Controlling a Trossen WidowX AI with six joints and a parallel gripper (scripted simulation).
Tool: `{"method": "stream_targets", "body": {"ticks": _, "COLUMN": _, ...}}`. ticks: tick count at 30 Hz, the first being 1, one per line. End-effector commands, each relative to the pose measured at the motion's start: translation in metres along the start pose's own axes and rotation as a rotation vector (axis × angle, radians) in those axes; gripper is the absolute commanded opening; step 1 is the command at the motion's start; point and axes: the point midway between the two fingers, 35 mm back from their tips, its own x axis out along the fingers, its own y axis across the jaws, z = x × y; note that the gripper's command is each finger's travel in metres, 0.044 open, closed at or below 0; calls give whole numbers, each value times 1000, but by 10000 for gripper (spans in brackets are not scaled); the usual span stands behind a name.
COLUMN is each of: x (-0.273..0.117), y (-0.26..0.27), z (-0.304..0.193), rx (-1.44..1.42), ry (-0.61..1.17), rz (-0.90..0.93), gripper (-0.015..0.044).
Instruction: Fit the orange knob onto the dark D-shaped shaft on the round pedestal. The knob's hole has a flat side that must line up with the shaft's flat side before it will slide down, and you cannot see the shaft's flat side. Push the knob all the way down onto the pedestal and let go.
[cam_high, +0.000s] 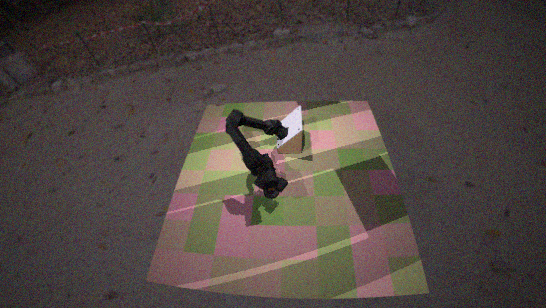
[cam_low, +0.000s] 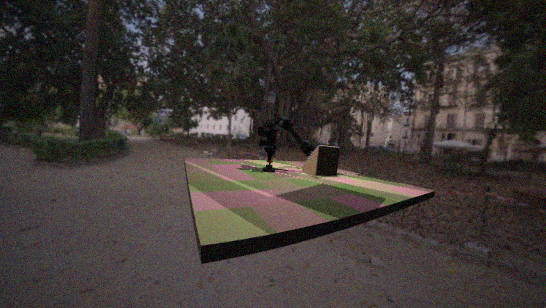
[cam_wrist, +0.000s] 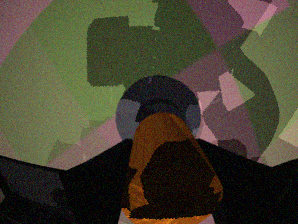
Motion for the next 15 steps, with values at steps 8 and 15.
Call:
{"method": "stream_targets", "body": {"ticks": 8, "x": -5, "y": 0, "z": 2, "rx": 131, "ry": -2, "rz": 1, "gripper": 0}}
{"method": "stream_targets", "body": {"ticks": 15, "x": -4, "y": 1, "z": 6, "rx": 214, "ry": -2, "rz": 1, "gripper": 0}}
